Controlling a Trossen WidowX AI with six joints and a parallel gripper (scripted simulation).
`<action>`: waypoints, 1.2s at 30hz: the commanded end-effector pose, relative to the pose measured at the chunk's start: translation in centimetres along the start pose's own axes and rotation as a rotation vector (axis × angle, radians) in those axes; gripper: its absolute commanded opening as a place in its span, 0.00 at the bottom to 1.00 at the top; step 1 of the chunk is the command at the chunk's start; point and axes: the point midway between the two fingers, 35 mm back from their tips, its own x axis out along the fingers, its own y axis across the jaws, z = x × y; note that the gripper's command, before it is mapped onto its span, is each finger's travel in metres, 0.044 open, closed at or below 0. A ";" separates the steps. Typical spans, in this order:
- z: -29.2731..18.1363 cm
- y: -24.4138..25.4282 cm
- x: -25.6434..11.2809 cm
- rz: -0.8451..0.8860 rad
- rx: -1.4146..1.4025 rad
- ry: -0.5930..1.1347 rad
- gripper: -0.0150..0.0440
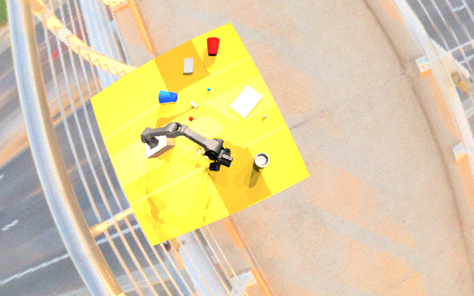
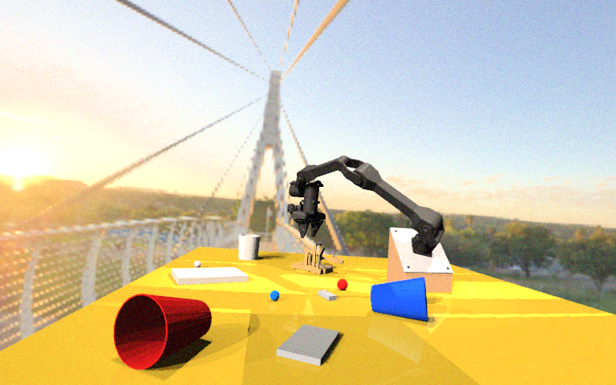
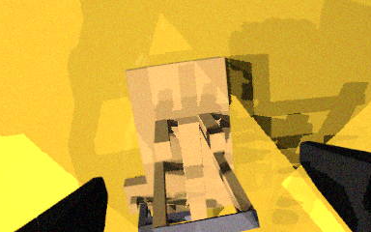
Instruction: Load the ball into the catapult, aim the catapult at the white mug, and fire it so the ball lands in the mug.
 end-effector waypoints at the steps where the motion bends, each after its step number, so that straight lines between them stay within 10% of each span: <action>1: -0.2 0.2 2.9 0.003 0.002 0.010 1.00; 36: -0.3 0.3 8.5 0.005 0.002 0.011 1.00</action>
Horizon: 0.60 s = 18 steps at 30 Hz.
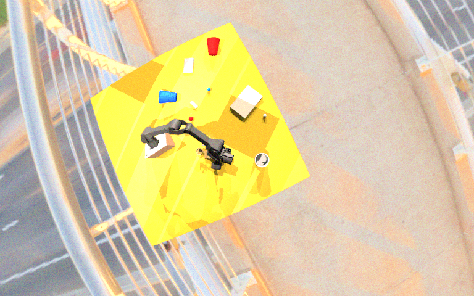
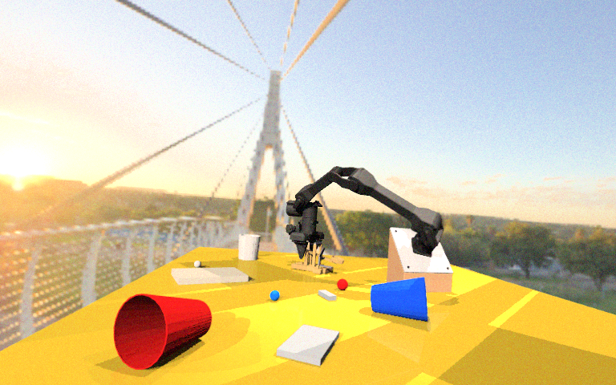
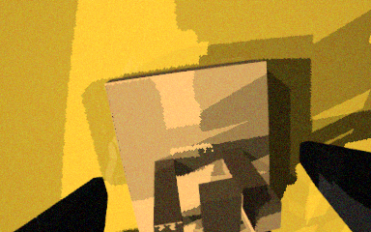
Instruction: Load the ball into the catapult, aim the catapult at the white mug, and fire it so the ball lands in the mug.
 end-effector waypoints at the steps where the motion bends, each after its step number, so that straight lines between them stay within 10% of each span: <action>1: -0.1 0.0 0.7 0.003 0.007 0.005 1.00; 5: -0.2 0.1 1.1 0.003 0.006 0.005 1.00; 18: -0.1 0.0 0.8 0.000 0.000 0.002 0.49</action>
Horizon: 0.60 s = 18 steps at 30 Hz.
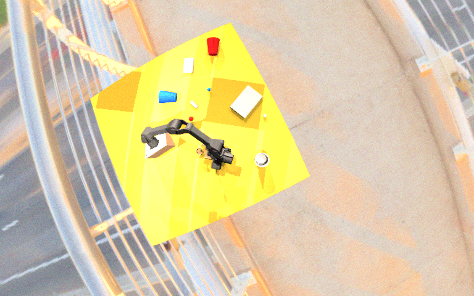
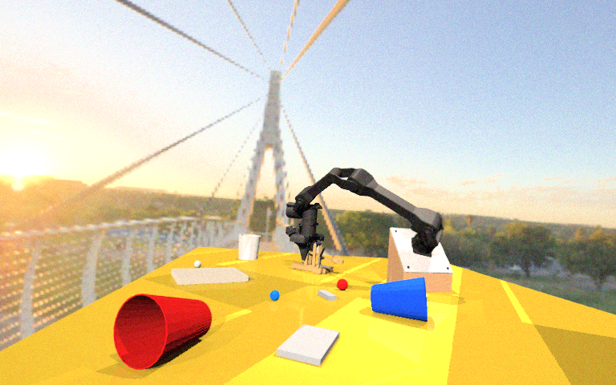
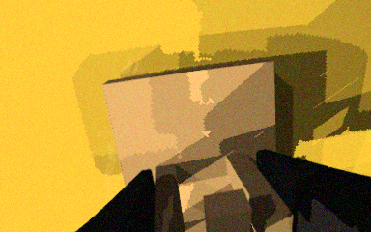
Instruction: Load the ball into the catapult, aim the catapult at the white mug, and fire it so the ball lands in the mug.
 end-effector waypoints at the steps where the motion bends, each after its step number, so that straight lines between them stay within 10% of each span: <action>1: 0.0 0.0 0.0 -0.002 0.000 0.001 0.48; 8: 0.1 0.0 -3.9 -0.003 0.000 -0.001 0.26; 18: 0.1 0.0 -4.5 -0.002 0.003 0.000 0.25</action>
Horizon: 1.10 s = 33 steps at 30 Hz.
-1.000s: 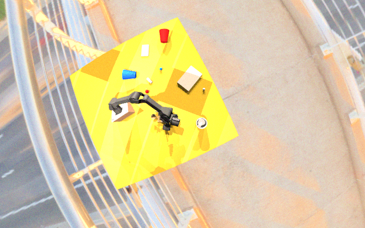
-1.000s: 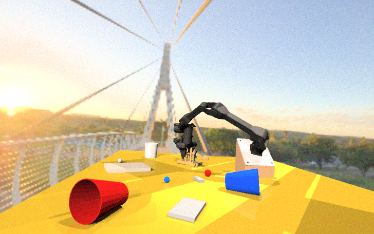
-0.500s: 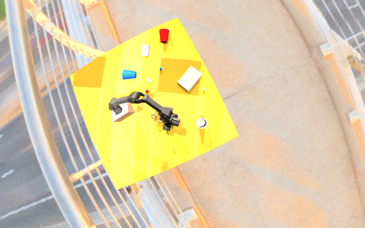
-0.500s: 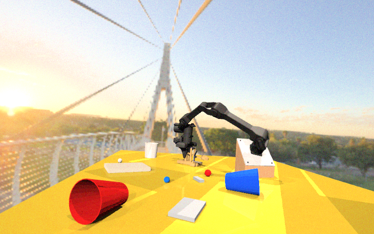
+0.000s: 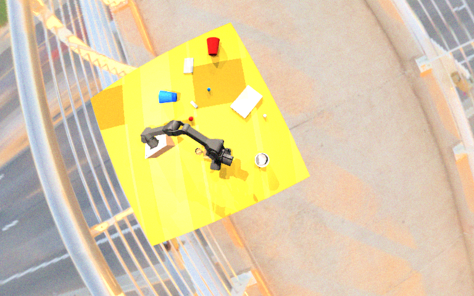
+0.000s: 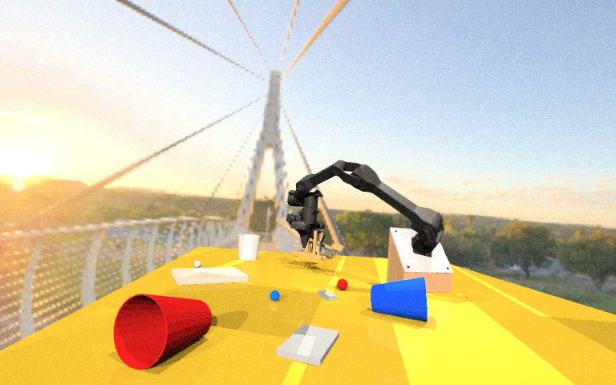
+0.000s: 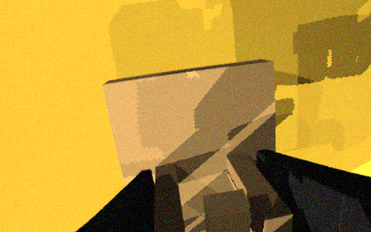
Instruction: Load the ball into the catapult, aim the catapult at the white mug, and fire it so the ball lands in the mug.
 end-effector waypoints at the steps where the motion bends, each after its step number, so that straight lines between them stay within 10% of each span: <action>1: -0.1 0.0 0.5 -0.002 -0.003 0.006 0.25; 33: -0.1 0.2 4.6 -0.005 -0.009 0.013 0.25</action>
